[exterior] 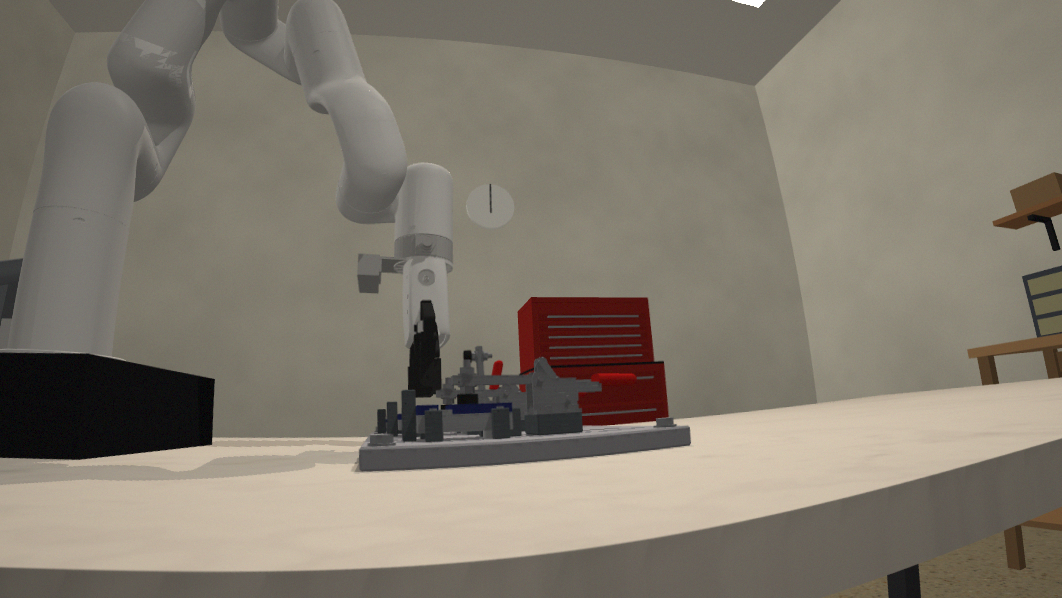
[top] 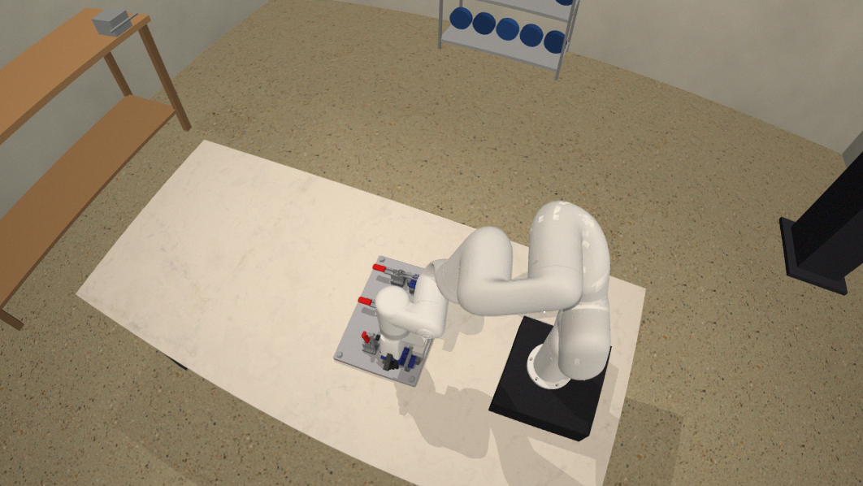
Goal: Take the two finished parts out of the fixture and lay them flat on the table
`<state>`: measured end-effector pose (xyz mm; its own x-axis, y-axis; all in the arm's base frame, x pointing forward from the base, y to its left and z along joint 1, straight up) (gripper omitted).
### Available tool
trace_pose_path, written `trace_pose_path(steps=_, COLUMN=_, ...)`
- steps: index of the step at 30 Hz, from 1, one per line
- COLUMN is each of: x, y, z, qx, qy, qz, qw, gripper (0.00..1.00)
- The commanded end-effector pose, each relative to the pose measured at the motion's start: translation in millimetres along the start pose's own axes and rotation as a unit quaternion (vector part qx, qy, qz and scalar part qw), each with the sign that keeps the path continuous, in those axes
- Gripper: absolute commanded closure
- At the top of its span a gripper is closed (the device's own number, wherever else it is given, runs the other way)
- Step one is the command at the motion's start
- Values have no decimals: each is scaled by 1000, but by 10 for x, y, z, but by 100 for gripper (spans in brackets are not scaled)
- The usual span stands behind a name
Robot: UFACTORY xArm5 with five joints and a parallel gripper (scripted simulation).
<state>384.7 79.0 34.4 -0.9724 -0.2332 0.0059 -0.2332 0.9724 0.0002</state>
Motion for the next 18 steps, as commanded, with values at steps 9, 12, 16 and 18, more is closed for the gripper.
trace_pose_path(steps=9, x=-10, y=-1, z=67, qx=0, qy=-1, qz=0, qw=1000, gripper=0)
trace_pose_path(steps=12, x=-10, y=-1, z=99, qx=0, qy=-1, qz=0, qw=1000, gripper=0)
trace_pose_path(steps=16, x=-11, y=-1, z=144, qx=0, qy=-1, qz=0, qw=1000, gripper=0)
trace_pose_path(steps=18, x=-11, y=-1, z=154, qx=0, qy=-1, qz=0, qw=1000, gripper=0)
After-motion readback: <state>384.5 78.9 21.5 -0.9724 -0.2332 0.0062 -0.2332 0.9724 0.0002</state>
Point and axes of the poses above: the point where the finger pads meet when closed, its own z axis out along the fingers, its own y axis across the jaws, x = y × z, the point moved 5 cm from there along -z, back along the fingers, and after that the axes turned 12 degrees about -z, right-handed, at the moved point
